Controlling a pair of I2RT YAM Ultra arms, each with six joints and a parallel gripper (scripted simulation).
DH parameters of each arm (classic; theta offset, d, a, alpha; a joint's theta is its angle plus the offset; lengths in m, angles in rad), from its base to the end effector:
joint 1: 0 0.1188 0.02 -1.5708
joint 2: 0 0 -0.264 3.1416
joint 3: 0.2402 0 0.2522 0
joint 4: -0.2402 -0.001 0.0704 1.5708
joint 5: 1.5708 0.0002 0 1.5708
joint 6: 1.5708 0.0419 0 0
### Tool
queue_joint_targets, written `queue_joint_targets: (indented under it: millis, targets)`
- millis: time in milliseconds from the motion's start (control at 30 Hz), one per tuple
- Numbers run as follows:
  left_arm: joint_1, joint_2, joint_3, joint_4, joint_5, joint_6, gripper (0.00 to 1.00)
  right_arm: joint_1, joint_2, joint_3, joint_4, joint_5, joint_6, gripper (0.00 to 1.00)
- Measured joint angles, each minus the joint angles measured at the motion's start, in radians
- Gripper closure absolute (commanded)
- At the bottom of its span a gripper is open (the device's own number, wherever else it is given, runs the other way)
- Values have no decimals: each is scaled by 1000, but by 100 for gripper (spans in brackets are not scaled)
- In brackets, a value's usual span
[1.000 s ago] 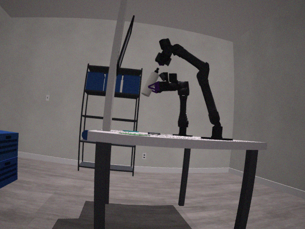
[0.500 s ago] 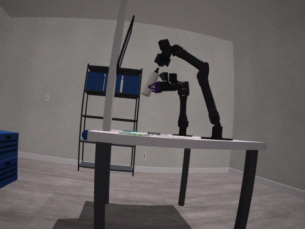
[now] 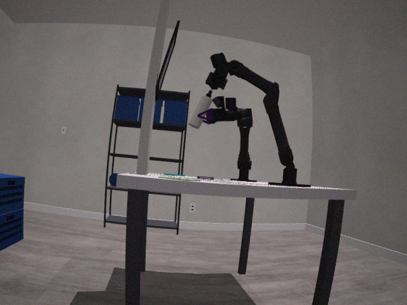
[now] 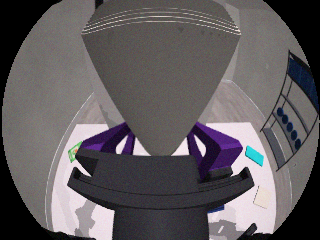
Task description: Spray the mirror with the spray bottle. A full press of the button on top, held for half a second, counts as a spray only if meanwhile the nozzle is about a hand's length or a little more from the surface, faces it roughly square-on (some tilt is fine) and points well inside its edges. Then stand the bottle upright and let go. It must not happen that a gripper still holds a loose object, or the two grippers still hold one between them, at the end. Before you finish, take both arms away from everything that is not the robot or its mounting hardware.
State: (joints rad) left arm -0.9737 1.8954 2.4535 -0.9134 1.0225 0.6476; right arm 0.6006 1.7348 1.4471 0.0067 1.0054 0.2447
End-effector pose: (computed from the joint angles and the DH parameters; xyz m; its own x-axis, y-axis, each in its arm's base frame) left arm 0.1774 -0.3227 0.5174 0.3754 0.0071 -0.9268 0.8205 -0.4675 0.3288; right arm 0.3529 0.2000 0.3413 -0.1332 0.0661 -0.9889 0.4110 0.9116 0.0056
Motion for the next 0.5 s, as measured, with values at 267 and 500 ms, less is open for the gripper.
queue_joint_targets:
  millis: [267,500]
  targets:
    - [0,-9,-19,14,0,0,100,0,0,0,0,0,0,100]
    - [1,-17,-38,27,0,1,100,0,0,0,0,0,0,100]
